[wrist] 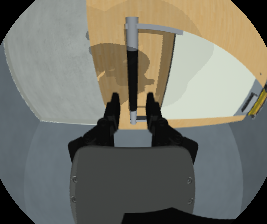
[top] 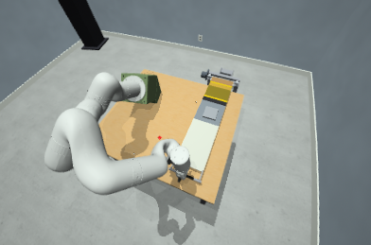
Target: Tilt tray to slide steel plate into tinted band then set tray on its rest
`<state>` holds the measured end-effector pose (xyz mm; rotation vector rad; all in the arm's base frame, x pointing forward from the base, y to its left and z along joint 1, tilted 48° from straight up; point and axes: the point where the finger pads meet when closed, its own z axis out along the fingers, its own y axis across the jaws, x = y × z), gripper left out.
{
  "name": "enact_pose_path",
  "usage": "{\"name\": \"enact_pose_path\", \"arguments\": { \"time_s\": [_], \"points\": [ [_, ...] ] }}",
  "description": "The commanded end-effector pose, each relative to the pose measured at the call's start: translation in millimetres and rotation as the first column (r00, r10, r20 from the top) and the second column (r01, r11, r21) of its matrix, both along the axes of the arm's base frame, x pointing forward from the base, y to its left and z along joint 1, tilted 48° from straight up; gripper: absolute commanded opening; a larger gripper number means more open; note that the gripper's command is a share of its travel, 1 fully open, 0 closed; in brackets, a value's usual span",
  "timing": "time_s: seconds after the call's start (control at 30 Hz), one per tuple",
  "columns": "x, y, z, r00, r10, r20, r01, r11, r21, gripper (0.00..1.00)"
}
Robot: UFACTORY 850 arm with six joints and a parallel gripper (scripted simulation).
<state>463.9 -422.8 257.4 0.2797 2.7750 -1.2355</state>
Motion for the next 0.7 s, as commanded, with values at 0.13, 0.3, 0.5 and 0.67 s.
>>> {"name": "enact_pose_path", "arguments": {
  "time_s": [0.13,0.3,0.5,0.67],
  "points": [
    [0.7,-6.0,-4.8,1.0,0.001,0.001,-0.001,1.0,-0.001,0.4],
    [0.7,-10.7,-9.1,1.0,0.001,0.001,-0.001,1.0,-0.001,0.4],
    [0.8,-14.7,-12.7,1.0,0.001,0.001,-0.001,1.0,-0.001,0.4],
    [0.8,-15.9,-13.7,1.0,0.001,0.001,-0.001,1.0,-0.001,0.4]
  ]
}}
